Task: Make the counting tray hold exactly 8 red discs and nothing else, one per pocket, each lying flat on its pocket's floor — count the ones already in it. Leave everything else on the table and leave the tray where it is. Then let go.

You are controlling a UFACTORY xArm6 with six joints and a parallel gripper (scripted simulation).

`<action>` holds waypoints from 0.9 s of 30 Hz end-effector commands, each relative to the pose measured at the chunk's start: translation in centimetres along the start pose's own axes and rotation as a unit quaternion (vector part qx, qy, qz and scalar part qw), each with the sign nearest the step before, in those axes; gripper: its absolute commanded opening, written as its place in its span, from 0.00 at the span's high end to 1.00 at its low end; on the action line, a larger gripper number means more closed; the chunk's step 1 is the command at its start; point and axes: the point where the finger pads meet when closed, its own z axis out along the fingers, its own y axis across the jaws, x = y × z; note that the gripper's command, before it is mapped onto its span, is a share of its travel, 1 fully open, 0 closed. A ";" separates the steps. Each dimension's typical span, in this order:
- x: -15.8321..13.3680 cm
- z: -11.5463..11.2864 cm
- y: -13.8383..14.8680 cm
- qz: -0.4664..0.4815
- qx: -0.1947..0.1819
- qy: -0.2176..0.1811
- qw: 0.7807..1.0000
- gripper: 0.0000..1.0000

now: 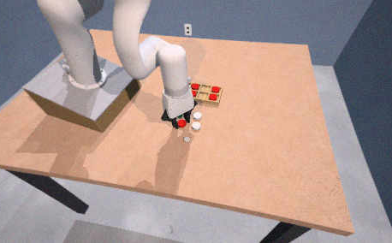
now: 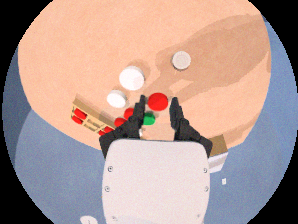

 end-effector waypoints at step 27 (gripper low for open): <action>0.1 -0.1 -0.1 0.000 0.001 0.001 1.000 1.00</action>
